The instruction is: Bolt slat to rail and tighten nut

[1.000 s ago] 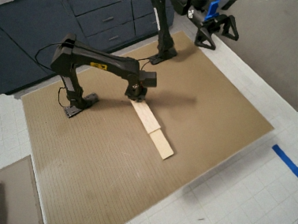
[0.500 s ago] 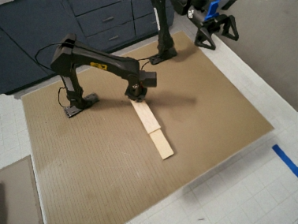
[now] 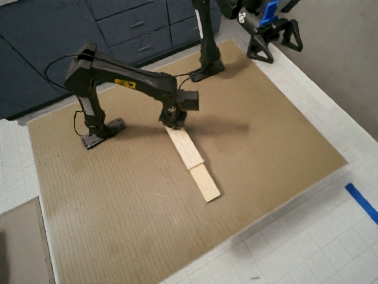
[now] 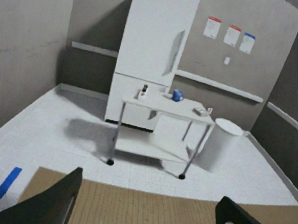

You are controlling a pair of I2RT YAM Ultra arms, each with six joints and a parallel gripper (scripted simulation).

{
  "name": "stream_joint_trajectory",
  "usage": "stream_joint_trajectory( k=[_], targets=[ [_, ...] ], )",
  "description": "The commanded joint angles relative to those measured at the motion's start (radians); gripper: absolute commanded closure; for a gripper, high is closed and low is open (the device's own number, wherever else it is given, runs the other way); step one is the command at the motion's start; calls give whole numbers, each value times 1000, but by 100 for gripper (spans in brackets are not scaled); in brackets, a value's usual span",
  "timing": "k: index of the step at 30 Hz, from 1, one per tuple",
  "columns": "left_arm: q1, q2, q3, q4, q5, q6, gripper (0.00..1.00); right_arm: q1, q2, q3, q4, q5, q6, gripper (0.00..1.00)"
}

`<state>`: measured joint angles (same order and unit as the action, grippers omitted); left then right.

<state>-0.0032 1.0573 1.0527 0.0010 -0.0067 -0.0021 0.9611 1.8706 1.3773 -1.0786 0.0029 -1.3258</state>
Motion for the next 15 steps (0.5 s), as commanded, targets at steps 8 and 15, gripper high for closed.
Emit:
stream_joint_trajectory(
  k=[8,15],
  targets=[
    [0,-2,5,5,0,0,0,-6,-2,-11,21,-11,-7,66],
    [0,-2,5,5,0,0,0,-6,0,-16,28,-12,-7,66]
  ],
)
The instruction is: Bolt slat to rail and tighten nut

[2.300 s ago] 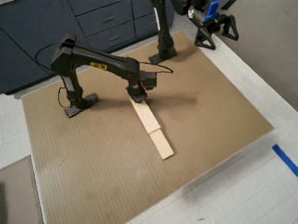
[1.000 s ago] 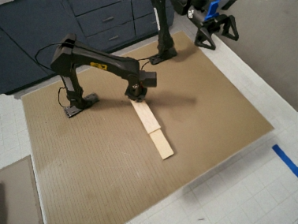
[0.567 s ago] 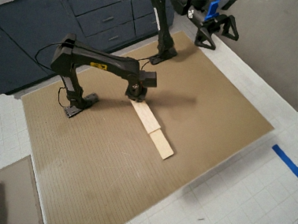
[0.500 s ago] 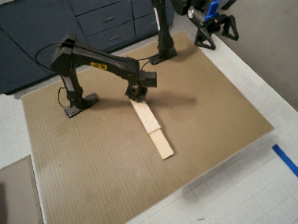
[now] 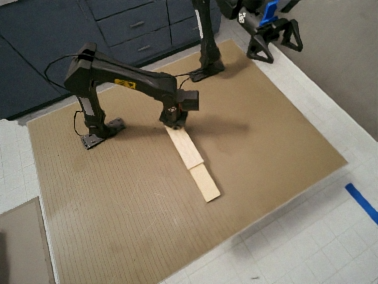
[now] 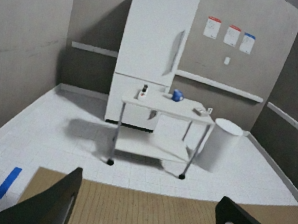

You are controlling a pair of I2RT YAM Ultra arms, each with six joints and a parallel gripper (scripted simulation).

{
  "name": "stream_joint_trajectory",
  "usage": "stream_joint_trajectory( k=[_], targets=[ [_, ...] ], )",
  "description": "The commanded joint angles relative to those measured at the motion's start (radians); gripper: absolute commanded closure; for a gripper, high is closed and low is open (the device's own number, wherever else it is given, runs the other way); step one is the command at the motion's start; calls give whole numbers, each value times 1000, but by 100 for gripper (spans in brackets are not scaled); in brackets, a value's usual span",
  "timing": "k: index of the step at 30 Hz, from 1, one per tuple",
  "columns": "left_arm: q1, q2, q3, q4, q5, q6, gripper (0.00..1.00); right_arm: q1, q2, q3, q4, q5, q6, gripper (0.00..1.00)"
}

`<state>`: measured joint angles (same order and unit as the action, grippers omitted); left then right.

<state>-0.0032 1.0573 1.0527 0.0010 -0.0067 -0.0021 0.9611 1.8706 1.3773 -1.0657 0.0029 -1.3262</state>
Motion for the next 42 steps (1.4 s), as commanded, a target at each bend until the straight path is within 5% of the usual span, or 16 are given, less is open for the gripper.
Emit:
stream_joint_trajectory(
  k=[1,19,34,42],
  targets=[
    [0,-2,5,5,0,0,0,-6,0,-16,15,-12,-6,66],
    [0,-2,5,5,0,0,0,-4,1,-21,26,-9,-5,67],
    [0,-2,5,5,0,0,0,0,-6,-5,16,0,0,89],
    [0,-2,5,5,0,0,0,0,-6,-5,16,0,0,89]
  ],
)
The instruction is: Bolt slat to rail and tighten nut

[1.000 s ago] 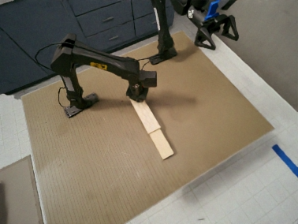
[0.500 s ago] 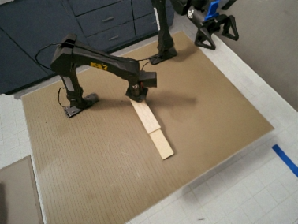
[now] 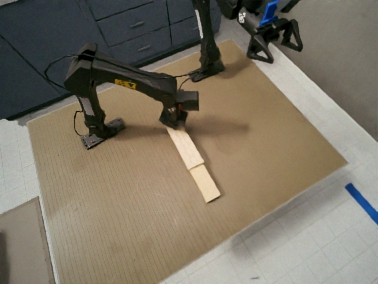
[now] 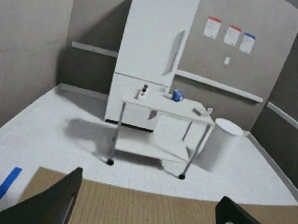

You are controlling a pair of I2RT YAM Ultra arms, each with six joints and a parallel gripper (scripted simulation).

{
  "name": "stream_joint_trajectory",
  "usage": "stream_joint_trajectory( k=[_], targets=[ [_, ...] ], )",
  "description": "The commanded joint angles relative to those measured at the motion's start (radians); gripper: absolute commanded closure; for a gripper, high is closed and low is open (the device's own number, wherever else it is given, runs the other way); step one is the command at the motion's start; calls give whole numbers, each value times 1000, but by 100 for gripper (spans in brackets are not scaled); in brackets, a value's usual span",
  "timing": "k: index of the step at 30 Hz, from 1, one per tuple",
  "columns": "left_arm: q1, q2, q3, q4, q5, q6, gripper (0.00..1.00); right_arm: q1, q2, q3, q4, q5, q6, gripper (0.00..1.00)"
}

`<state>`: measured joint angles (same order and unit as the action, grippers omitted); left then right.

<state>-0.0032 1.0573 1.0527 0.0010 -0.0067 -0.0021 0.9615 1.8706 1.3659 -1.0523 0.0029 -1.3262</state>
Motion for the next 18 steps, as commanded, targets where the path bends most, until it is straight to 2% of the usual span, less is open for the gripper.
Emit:
stream_joint_trajectory(
  k=[1,18],
  targets=[
    [0,-2,5,5,0,0,0,0,-6,7,3,0,0,89],
    [0,-2,5,5,0,0,0,0,-6,7,3,0,14,89]
  ],
)
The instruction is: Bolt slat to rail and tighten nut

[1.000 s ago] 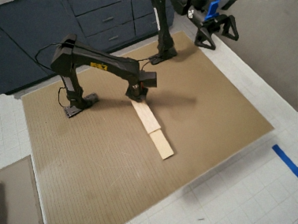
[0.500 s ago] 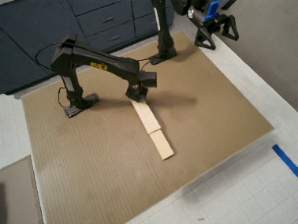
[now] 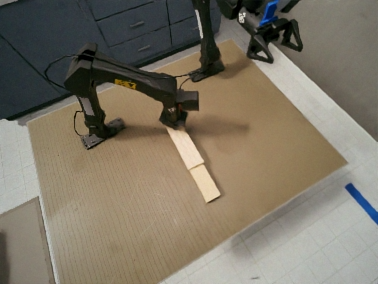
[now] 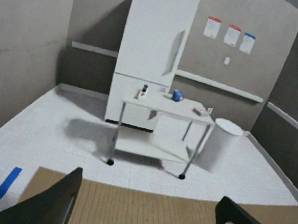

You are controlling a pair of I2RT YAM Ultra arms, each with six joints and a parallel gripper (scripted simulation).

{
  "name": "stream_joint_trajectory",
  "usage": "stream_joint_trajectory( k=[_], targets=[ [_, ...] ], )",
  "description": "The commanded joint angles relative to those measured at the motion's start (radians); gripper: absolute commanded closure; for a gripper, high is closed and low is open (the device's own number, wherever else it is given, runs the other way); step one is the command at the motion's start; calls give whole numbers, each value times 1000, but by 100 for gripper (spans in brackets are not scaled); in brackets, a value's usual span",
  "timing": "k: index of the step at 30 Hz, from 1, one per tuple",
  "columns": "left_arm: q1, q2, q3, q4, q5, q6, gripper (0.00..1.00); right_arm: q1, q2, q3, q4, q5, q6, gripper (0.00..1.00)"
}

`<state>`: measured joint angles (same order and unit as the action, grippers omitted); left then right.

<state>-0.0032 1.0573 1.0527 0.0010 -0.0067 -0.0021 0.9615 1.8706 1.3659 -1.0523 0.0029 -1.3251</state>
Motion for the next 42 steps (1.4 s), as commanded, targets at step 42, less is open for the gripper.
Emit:
stream_joint_trajectory(
  k=[42],
  targets=[
    [0,-2,5,5,0,0,0,-4,7,22,-14,-11,1470,89]
  ],
)
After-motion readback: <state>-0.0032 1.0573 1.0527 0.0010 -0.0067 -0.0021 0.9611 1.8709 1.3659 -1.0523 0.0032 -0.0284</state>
